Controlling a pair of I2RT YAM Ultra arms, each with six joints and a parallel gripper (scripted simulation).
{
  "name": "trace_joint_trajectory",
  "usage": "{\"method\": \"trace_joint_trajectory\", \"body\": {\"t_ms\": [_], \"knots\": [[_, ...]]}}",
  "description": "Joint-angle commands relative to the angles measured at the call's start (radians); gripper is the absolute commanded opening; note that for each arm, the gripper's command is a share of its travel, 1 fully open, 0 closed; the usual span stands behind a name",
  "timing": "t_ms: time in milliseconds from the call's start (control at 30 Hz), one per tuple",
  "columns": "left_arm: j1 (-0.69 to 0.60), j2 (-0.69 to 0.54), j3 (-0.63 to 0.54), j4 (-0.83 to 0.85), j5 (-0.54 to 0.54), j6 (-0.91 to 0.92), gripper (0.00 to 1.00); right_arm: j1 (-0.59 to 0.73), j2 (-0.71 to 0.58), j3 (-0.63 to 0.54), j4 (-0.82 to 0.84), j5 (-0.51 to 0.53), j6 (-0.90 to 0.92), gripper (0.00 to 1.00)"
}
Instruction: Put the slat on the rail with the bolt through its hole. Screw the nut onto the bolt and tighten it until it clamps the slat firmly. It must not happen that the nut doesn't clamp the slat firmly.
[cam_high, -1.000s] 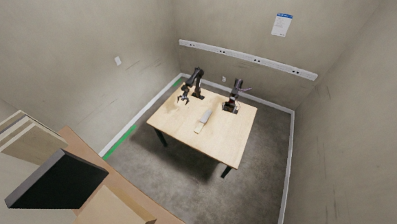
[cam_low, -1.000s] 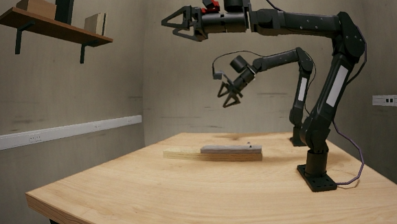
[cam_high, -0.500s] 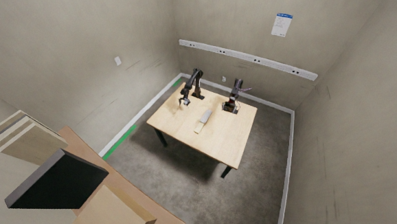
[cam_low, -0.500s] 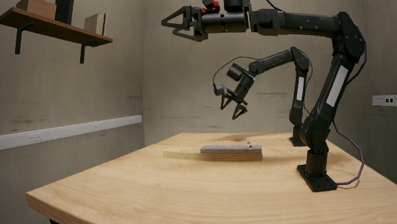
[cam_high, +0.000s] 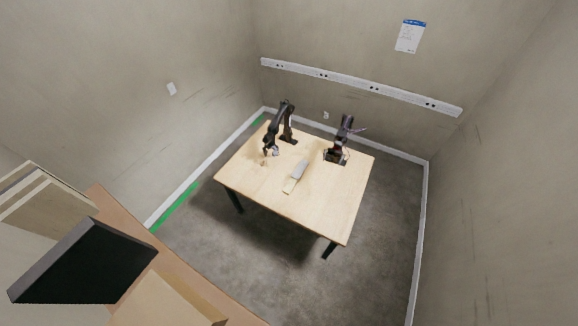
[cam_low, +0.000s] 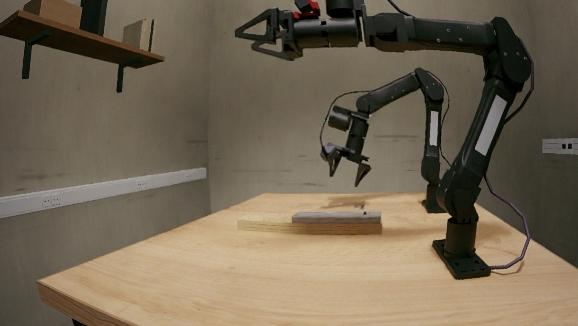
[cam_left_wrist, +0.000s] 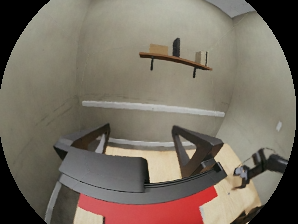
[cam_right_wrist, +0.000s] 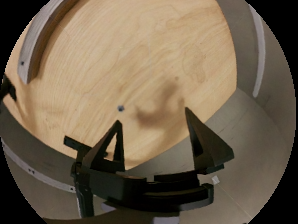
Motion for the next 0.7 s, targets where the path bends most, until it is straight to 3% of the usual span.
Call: {"method": "trace_joint_trajectory", "body": {"t_ms": [0, 400, 667], "knots": [[0.003, -0.017, -0.004, 0.005, 0.009, 0.002, 1.00, -0.011, 0.020, -0.011, -0.084, -0.002, -0.107, 1.00], [0.003, -0.017, -0.004, 0.005, 0.009, 0.002, 1.00, -0.011, 0.093, -0.014, -0.229, -0.001, -0.319, 1.00], [0.003, -0.017, -0.004, 0.005, 0.009, 0.002, 1.00, -0.010, 0.089, -0.008, -0.235, 0.002, -0.332, 1.00]]}}
